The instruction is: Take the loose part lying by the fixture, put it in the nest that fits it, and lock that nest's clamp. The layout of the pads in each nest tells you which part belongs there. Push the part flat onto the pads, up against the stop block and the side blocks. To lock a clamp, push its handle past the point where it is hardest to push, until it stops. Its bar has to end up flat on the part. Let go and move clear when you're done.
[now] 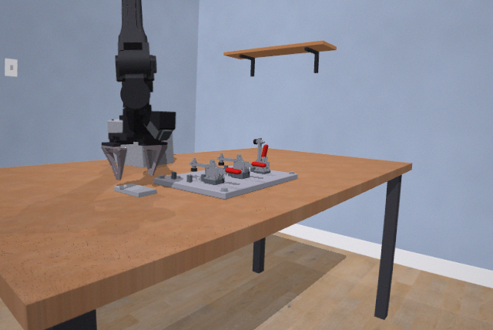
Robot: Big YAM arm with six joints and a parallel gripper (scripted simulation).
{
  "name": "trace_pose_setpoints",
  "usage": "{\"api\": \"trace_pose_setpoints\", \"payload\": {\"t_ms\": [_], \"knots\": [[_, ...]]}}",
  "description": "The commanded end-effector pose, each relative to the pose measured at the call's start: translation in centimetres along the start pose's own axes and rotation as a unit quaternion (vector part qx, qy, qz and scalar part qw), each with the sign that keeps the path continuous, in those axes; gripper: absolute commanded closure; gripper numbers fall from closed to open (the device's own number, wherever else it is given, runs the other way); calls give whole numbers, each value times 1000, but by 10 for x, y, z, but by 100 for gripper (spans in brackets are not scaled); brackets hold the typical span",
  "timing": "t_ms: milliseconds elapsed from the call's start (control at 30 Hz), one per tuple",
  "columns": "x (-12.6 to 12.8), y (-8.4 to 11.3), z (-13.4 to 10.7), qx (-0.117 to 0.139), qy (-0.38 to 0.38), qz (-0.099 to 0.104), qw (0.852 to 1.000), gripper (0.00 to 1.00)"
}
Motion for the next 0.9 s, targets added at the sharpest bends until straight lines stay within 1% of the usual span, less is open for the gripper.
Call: {"api": "trace_pose_setpoints", "payload": {"t_ms": [0, 267, 367, 400, 667, 833, 867], "knots": [[-5, -8, -2, 0, -2, 1, 1000, 8], [-3, -21, -7, 3, -1, 3, 1000, 8], [-3, -22, -6, 3, -1, 2, 1000, 8], [-6, -22, 0, -2, -2, -1, 1000, 8], [-6, -35, -1, -3, -2, -1, 1000, 8], [-5, -37, -2, 0, -2, 0, 1000, 8], [-7, -34, 0, -4, -2, -2, 1000, 8]]}}
Point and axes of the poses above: the point where the finger pads meet when closed, its own y axis back along the fingers, its own x axis across the jaws, z = x × y, the point moved 1 cm from there along y, back along the fingers, and after that the axes turned 8 degrees about -y, right-handed, at the moved point
